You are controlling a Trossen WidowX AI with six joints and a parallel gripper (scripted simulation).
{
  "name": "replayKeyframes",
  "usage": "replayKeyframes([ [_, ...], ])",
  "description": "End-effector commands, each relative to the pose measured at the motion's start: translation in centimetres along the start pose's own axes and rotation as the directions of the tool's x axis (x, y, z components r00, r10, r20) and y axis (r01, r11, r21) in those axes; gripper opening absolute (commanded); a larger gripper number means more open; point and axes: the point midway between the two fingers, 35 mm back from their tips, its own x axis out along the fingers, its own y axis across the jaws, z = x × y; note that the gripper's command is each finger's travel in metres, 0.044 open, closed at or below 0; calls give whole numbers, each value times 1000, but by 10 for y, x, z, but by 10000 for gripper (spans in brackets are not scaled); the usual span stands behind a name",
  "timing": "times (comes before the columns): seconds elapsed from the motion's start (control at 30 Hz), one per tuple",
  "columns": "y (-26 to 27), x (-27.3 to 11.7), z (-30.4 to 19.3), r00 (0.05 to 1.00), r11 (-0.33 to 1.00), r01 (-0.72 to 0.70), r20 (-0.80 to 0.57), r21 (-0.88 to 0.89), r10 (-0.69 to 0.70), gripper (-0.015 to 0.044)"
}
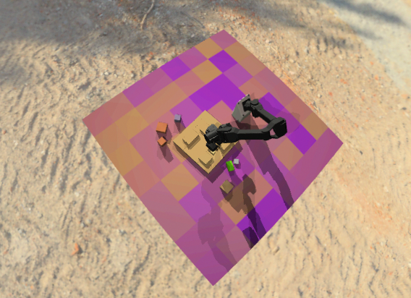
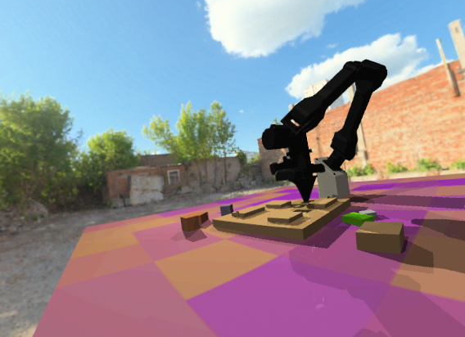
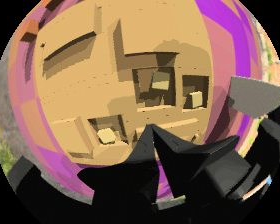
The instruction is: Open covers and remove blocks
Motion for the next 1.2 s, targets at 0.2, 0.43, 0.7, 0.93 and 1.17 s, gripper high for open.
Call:
replayKeyframes([
  [0.2,2,-14,0,1000,1000,-4,2,-4,4,0],
  [0.43,2,-23,0,1000,1000,-4,3,-4,4,0],
  [0.7,2,-33,0,1000,1000,-4,2,-4,4,0],
  [0.93,12,-35,15,1000,987,-5,7,-158,6,0],
  [1.17,33,-42,48,1000,888,1,18,-461,9,0],
])
